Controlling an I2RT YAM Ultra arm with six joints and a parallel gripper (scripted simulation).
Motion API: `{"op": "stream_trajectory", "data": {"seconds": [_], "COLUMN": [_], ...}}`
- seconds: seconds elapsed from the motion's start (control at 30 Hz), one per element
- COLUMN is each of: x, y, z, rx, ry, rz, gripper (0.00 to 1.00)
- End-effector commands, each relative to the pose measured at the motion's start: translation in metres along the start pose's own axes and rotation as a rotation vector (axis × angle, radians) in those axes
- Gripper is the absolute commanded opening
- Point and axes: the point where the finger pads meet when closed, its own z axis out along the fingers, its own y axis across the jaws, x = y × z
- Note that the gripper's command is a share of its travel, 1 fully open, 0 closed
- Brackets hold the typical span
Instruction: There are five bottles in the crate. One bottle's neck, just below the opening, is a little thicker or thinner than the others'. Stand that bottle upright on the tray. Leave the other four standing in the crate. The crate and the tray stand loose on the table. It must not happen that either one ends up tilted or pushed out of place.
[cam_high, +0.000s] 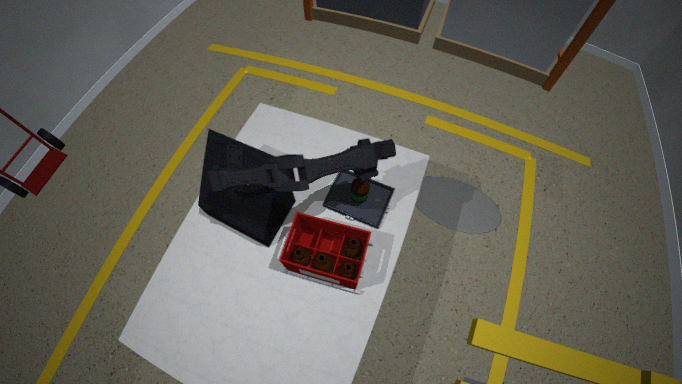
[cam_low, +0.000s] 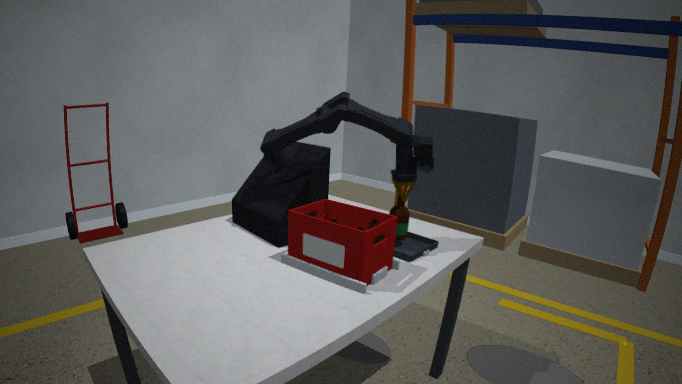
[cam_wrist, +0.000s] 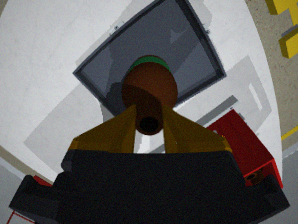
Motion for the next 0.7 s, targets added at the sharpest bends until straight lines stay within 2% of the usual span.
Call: {"op": "stream_trajectory", "data": {"seconds": [0.0,0.67], "x": [-0.0108,-0.0114], "y": [-0.0021,-0.0026], "z": [-0.0135,-0.0119], "rx": [0.026,0.027], "ry": [-0.047,-0.049], "rz": [0.003,0.007], "gripper": [0.00,0.00]}}
